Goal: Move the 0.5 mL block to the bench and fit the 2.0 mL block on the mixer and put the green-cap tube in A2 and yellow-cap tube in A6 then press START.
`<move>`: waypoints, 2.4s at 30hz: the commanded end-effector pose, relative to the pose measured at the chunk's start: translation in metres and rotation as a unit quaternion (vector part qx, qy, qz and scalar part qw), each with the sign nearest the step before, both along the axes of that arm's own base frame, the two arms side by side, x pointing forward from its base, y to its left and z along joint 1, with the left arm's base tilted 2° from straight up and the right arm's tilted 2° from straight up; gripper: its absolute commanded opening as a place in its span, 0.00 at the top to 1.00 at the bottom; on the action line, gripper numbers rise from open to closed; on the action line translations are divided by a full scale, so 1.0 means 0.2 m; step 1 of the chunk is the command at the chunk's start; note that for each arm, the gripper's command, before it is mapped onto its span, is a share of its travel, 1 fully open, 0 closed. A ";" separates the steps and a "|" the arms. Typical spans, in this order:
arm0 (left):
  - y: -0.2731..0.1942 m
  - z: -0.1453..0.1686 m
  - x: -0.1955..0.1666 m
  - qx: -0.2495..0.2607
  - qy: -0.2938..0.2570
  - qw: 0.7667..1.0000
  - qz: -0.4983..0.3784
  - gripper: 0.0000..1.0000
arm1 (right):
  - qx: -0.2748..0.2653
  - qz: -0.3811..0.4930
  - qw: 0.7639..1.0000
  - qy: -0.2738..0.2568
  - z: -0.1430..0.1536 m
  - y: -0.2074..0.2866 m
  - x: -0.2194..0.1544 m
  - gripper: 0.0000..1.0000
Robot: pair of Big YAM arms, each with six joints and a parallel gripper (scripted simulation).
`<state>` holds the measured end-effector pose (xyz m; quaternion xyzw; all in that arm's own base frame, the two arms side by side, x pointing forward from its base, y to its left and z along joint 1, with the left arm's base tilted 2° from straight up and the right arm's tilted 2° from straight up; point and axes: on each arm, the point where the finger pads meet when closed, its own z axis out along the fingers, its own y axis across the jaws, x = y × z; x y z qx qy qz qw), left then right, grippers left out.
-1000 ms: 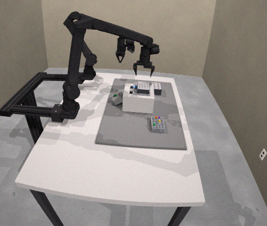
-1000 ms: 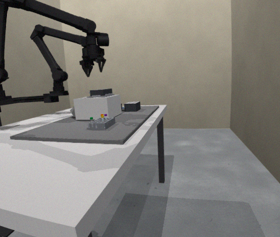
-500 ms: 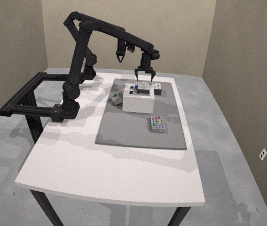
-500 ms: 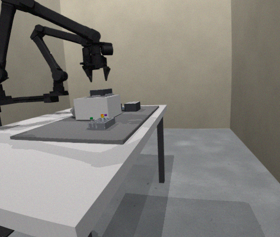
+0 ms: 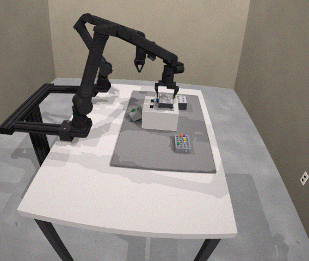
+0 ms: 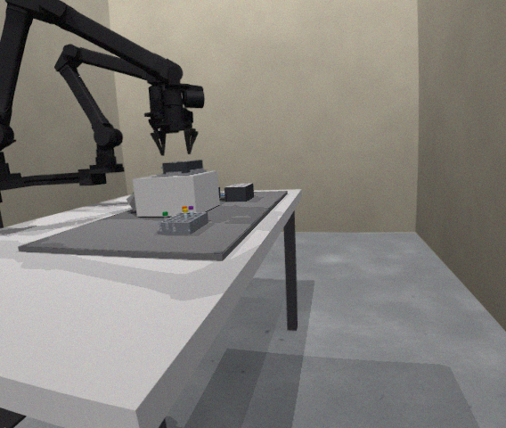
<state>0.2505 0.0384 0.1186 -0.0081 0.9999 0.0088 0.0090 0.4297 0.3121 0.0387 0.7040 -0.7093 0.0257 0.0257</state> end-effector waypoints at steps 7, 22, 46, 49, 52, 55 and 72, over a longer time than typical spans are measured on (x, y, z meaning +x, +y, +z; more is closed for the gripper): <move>0.00 0.02 0.02 0.001 -0.009 1.000 0.003 1.00 | 0.024 -0.024 0.999 -0.028 0.12 0.03 0.07 0.00; 0.01 0.08 0.08 0.004 -0.027 1.000 0.003 1.00 | 0.020 0.007 1.000 -0.022 0.01 0.12 0.06 0.00; 0.02 0.15 0.14 0.006 -0.045 0.999 0.003 1.00 | 0.022 0.003 0.999 -0.025 0.04 0.10 0.06 0.00; 0.02 0.15 0.14 0.006 -0.046 0.999 0.003 1.00 | 0.023 0.003 0.999 -0.027 0.05 0.10 0.07 0.00; 0.02 0.15 0.14 0.006 -0.046 0.999 0.003 1.00 | 0.025 -0.002 0.999 -0.029 0.07 0.08 0.09 0.00; 0.01 0.12 0.12 0.005 -0.040 0.999 0.003 1.00 | 0.026 -0.006 0.999 -0.032 0.08 0.07 0.11 0.00; 0.00 0.02 0.03 0.001 -0.013 1.000 0.003 1.00 | 0.007 0.002 1.000 -0.008 -0.05 0.06 0.02 0.00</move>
